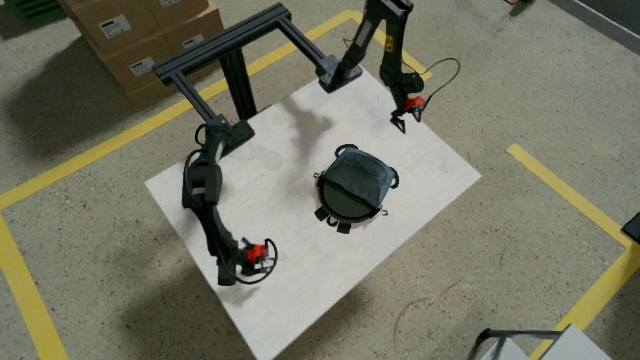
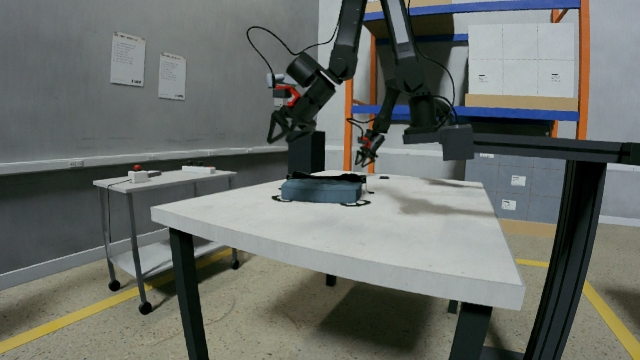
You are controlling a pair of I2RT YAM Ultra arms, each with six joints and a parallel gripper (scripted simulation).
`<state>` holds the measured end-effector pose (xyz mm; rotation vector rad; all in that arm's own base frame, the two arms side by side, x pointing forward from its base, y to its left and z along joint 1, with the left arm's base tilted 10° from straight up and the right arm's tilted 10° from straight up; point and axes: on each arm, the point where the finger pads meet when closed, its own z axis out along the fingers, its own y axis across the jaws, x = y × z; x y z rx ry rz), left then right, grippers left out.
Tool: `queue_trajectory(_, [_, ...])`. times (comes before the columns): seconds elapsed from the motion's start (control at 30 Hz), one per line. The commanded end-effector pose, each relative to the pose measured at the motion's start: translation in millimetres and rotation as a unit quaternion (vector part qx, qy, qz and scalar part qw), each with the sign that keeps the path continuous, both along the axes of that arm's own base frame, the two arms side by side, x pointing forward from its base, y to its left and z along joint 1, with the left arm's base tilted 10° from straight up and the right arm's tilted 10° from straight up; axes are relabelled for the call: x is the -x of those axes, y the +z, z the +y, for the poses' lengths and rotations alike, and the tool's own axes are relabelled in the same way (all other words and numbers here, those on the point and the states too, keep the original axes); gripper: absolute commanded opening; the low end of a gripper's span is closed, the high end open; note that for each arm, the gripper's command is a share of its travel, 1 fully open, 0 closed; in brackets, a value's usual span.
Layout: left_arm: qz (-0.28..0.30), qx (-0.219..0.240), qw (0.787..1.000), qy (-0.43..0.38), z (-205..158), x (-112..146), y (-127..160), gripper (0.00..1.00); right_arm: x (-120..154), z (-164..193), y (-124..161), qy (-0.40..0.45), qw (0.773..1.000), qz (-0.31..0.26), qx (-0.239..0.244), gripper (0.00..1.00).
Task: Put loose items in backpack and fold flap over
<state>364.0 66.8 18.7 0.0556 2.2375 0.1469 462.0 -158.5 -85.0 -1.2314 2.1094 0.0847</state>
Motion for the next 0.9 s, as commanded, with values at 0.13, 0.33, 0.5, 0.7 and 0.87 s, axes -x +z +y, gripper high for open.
queue_trajectory(0.13, [-0.007,-0.002,1.000,-0.002,-1,-3,4,0.90,13,21,2,0.068,0.997,0.041,-0.024,0.63])
queue_trajectory(0.33, [-0.007,-0.002,1.000,-0.002,-1,-3,4,0.90,9,18,10,0.068,0.997,0.034,-0.019,0.63])
queue_trajectory(0.5, [-0.007,-0.002,1.000,-0.002,-1,-3,4,0.90,10,17,-1,0.067,0.997,0.041,-0.024,0.63])
queue_trajectory(0.7, [-0.007,-0.002,1.000,-0.002,-1,-3,4,0.90,5,11,-20,0.064,0.997,0.041,-0.024,0.63])
queue_trajectory(0.87, [-0.007,-0.002,1.000,-0.002,-1,-3,4,0.90,-2,5,-28,0.062,0.997,0.031,-0.018,0.63])
